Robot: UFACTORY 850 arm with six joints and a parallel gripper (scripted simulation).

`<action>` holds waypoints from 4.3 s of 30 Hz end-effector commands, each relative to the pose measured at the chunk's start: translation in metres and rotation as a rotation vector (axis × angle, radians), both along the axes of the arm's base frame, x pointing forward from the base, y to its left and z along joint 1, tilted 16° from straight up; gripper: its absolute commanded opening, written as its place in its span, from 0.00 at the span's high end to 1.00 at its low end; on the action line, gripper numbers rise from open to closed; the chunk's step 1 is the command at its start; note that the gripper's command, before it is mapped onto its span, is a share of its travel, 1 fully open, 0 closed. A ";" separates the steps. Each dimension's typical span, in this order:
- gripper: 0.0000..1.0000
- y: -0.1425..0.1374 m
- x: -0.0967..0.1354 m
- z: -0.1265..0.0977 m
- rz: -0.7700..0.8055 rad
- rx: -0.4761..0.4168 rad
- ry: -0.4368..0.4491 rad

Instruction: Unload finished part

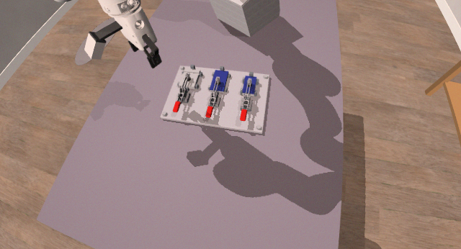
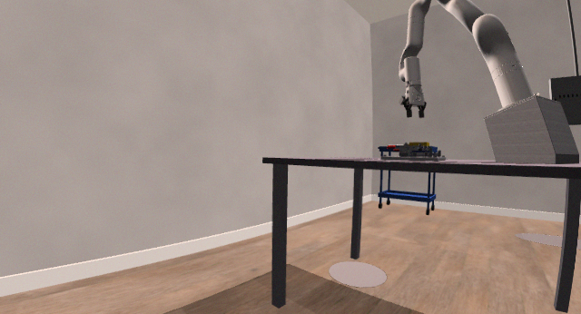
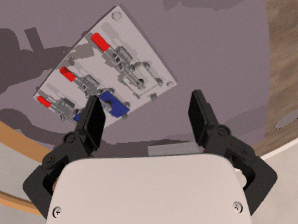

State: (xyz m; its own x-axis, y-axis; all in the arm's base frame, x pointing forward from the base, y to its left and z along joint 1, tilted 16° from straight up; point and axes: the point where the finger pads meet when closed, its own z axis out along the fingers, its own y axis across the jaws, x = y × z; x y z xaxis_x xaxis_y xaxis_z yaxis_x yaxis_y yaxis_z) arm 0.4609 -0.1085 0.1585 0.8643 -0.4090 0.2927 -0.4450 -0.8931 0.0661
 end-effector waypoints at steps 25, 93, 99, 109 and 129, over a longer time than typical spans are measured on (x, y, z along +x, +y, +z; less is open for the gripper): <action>0.00 0.002 -0.009 -0.005 0.068 -0.025 0.007; 0.00 0.011 -0.033 -0.019 0.248 -0.065 0.031; 0.00 0.011 -0.033 -0.019 0.248 -0.065 0.031; 0.00 0.016 -0.042 -0.025 0.318 -0.073 0.041; 0.00 0.016 -0.042 -0.025 0.318 -0.073 0.041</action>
